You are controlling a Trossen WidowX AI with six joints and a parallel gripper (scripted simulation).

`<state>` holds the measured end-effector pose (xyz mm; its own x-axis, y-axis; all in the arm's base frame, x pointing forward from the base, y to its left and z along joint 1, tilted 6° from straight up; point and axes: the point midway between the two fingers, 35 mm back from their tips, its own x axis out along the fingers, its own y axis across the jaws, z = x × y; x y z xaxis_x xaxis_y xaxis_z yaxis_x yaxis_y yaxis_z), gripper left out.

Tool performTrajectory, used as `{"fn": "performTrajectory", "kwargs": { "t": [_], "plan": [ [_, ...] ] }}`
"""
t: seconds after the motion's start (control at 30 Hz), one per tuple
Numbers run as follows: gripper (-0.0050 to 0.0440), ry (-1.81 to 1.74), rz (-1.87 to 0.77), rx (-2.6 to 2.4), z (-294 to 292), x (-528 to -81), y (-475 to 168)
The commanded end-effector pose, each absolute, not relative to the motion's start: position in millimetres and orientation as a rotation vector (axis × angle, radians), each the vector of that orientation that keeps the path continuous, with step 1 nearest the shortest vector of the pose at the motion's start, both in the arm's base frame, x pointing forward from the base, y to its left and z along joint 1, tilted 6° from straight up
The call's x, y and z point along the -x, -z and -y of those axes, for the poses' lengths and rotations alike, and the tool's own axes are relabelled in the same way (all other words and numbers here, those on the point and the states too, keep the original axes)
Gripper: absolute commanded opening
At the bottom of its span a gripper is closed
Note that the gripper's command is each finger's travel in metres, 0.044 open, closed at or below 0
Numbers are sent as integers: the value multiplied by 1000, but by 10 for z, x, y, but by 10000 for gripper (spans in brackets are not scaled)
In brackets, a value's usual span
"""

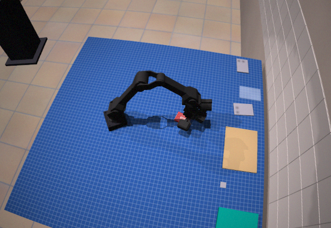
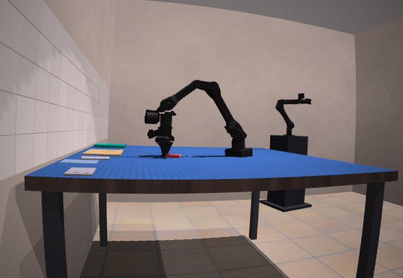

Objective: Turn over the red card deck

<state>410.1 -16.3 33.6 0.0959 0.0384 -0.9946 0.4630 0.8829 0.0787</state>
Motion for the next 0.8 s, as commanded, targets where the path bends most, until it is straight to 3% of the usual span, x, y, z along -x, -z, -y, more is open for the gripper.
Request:
{"fn": "performTrajectory", "kwargs": {
  "t": [0.0, 0.47, 0.77],
  "plan": [
    [291, 328, -1445, -425, 152, -4106, -358],
    [291, 328, -1444, -425, 152, -4103, -360],
    [291, 345, -1304, -399, 144, -4101, -482]
  ]
}}
